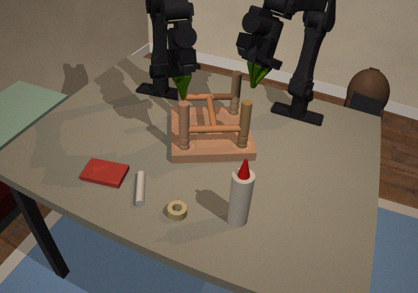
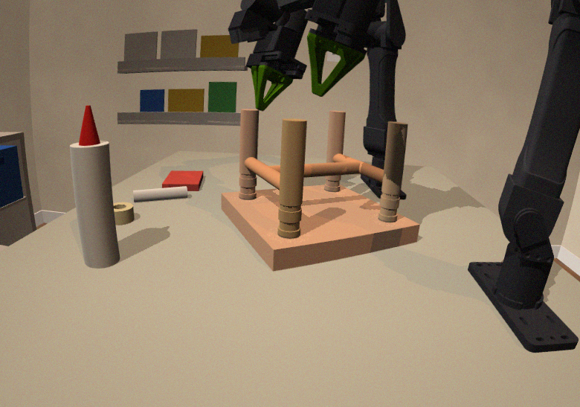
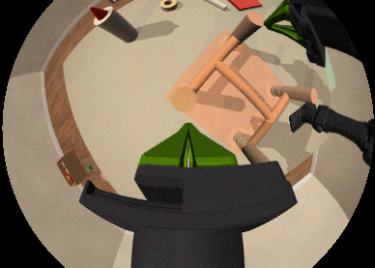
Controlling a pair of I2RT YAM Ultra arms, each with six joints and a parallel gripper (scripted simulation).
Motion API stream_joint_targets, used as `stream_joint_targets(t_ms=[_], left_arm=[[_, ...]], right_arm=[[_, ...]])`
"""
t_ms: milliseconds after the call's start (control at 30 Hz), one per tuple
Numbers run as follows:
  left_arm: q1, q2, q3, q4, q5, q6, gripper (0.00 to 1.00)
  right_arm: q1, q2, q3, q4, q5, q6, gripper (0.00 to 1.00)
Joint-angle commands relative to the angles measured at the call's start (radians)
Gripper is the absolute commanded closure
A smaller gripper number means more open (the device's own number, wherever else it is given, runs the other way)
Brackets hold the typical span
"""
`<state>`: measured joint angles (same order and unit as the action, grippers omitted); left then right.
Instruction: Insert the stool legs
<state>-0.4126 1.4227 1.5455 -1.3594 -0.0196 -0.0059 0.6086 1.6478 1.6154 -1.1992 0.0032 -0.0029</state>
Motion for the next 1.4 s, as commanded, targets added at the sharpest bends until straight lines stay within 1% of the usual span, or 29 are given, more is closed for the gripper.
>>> stream_joint_targets(t_ms=[0,33,67,133,167,200,300,433,467,633,700,800,833,867,933,967,1000,1067,1200,1233,1267,1333,1367], left_arm=[[-0.016,-0.003,0.081,-0.094,-0.004,-0.009,1.0],[-0.016,0.009,0.099,-0.11,-0.006,-0.009,1.0],[-0.004,0.009,0.092,-0.072,-0.003,-0.01,1.0],[0.005,-0.025,0.055,-0.061,-0.001,-0.01,1.0],[0.008,-0.012,0.023,-0.062,0.0,-0.006,1.0],[0.008,-0.029,0.027,-0.059,-0.001,-0.006,1.0],[0.011,-0.016,0.059,-0.062,-0.001,-0.006,1.0],[0.013,-0.022,0.037,-0.061,-0.001,-0.005,1.0],[0.013,-0.022,0.037,-0.061,-0.001,-0.005,1.0],[0.013,-0.022,0.037,-0.061,-0.001,-0.005,1.0],[0.013,-0.022,0.037,-0.061,-0.001,-0.005,1.0],[0.013,-0.022,0.037,-0.061,-0.001,-0.005,1.0],[0.013,-0.022,0.037,-0.061,-0.001,-0.005,1.0],[0.013,-0.022,0.037,-0.061,-0.001,-0.005,1.0],[0.013,-0.022,0.037,-0.061,-0.001,-0.005,1.0],[0.013,-0.022,0.037,-0.061,-0.001,-0.005,1.0],[0.013,-0.022,0.037,-0.061,-0.001,-0.005,1.0],[0.013,-0.022,0.037,-0.061,-0.001,-0.005,1.0],[0.013,-0.022,0.037,-0.061,-0.001,-0.005,1.0],[0.013,-0.022,0.037,-0.061,-0.001,-0.005,1.0],[0.013,-0.022,0.037,-0.061,-0.001,-0.005,1.0],[0.013,-0.022,0.037,-0.061,-0.001,-0.005,1.0],[0.013,-0.022,0.037,-0.061,-0.001,-0.005,1.0]], right_arm=[[0.005,-0.018,0.025,0.003,0.005,0.0,1.0],[0.005,-0.018,0.025,0.003,0.005,0.0,1.0],[0.005,-0.018,0.025,0.003,0.005,0.0,1.0],[0.005,-0.018,0.025,0.003,0.005,0.0,1.0],[0.005,-0.018,0.025,0.003,0.005,0.0,1.0],[0.005,-0.018,0.025,0.003,0.005,0.0,1.0],[0.005,-0.018,0.025,0.003,0.005,0.0,1.0],[0.005,-0.018,0.025,0.003,0.005,0.0,1.0],[0.005,-0.037,0.048,-0.034,0.005,0.0,1.0],[0.006,-0.036,0.064,-0.062,0.005,0.0,1.0],[0.007,0.003,0.067,-0.053,0.005,0.001,1.0],[0.006,-0.01,0.068,-0.05,0.005,0.0,1.0],[0.008,-0.043,0.094,-0.108,0.005,0.001,1.0],[0.008,-0.042,0.089,-0.079,0.005,0.001,1.0],[0.008,-0.042,0.089,-0.079,0.005,0.001,1.0],[0.003,-0.013,0.12,-0.141,0.004,0.002,1.0],[0.011,0.002,0.137,-0.159,0.006,0.003,1.0],[0.013,-0.032,0.168,-0.19,0.006,0.003,1.0],[0.019,0.006,0.238,-0.25,0.007,0.005,1.0],[0.011,-0.009,0.229,-0.204,0.003,0.006,1.0],[0.006,-0.04,0.214,-0.201,0.002,0.004,1.0],[0.008,-0.031,0.156,-0.202,0.003,0.005,1.0],[0.007,-0.038,0.162,-0.183,0.003,0.004,1.0]])
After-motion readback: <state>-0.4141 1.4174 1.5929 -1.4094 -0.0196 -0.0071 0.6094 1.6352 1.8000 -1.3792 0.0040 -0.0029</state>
